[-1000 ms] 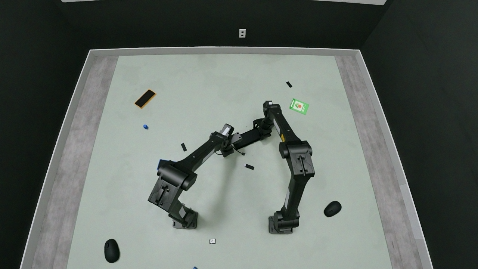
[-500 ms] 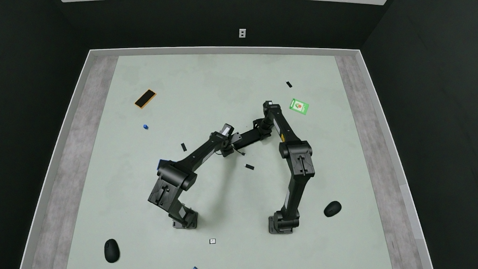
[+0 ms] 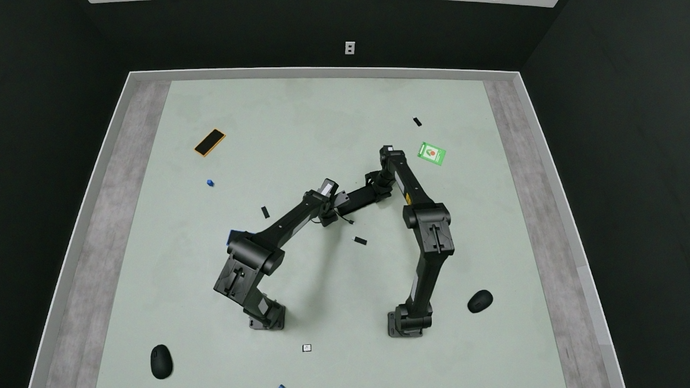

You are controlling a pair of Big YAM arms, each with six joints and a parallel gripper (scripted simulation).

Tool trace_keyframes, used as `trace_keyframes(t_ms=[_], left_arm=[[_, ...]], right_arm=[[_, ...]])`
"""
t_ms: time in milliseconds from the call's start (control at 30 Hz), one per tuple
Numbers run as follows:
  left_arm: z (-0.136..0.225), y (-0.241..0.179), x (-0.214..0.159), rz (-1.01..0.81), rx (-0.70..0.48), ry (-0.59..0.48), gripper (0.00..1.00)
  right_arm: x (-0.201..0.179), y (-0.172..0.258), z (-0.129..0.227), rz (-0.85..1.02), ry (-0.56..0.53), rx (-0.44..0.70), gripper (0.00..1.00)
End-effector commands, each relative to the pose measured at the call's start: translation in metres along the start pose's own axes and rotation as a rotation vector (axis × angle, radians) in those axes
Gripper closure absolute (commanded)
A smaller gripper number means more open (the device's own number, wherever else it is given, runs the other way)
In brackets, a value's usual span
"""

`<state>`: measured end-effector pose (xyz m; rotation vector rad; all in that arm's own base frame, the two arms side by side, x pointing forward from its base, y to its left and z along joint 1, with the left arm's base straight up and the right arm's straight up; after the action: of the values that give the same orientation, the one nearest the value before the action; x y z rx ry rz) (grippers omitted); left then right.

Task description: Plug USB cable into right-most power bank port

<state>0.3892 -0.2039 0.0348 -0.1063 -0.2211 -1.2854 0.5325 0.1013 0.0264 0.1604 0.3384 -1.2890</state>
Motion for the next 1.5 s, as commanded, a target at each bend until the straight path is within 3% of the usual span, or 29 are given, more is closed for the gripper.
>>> trace_keyframes(t_ms=[0, 1467], left_arm=[[0.0084, 0.0212, 0.0279, -0.010, 0.045, -0.043, 0.93], [0.0084, 0.0263, 0.0318, -0.007, 0.030, -0.041, 0.93]], right_arm=[[-0.0001, 0.0061, -0.0038, 0.003, -0.001, 0.004, 0.21], [-0.0001, 0.0061, -0.0038, 0.003, -0.001, 0.004, 0.21]])
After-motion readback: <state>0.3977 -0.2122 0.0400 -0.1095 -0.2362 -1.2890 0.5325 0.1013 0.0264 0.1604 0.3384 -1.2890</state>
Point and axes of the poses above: on each arm, the point where the finger pads meet when closed, its own z axis back along the fingers, its own y axis across the jaws, x = y × z, the point moved 4 cm from there along z, back along the fingers, and after that the axes turned 12 degrees about -z, right-handed, at the moved point
